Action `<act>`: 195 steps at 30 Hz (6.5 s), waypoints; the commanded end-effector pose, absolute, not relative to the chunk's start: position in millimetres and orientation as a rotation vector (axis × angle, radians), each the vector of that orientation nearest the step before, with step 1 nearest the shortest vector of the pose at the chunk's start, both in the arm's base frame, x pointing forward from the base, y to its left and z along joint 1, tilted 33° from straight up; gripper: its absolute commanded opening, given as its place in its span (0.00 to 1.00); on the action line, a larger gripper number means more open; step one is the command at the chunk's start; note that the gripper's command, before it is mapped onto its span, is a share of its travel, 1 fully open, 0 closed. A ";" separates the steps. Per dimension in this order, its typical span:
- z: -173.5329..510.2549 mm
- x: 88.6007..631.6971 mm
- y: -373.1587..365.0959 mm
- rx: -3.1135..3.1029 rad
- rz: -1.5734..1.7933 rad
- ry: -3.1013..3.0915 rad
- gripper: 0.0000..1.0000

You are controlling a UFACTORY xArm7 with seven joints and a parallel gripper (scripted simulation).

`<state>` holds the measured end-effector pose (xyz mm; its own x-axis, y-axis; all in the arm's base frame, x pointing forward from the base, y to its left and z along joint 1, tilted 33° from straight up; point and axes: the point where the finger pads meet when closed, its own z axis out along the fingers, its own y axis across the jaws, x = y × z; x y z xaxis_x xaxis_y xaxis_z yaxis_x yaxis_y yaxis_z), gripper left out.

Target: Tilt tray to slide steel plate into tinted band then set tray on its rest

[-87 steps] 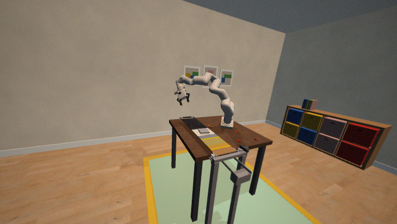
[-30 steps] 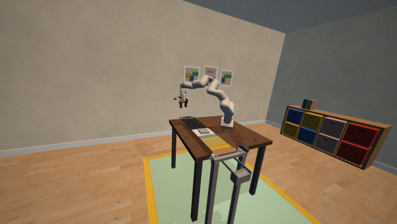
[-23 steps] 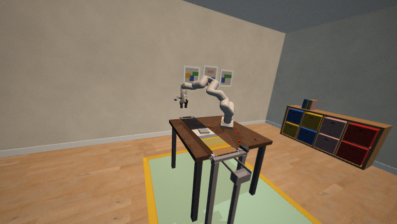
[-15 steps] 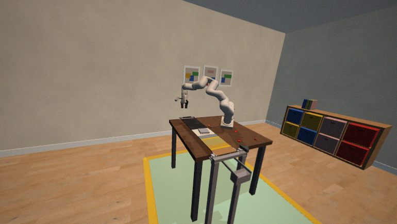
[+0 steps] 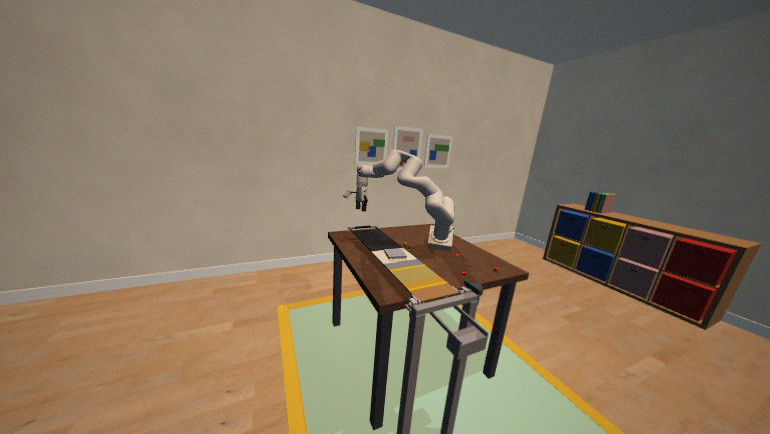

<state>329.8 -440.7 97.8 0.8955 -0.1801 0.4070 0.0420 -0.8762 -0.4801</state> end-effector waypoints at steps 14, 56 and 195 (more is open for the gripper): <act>64.7 297.1 -463.8 -2.660 -0.541 0.218 1.00; 54.1 300.7 -458.8 -2.415 -0.339 0.949 1.00; 21.4 317.8 -444.9 0.220 0.583 2.679 1.00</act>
<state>318.7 -442.8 19.7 -0.9136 0.2163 -0.3443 0.0532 0.9030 0.4263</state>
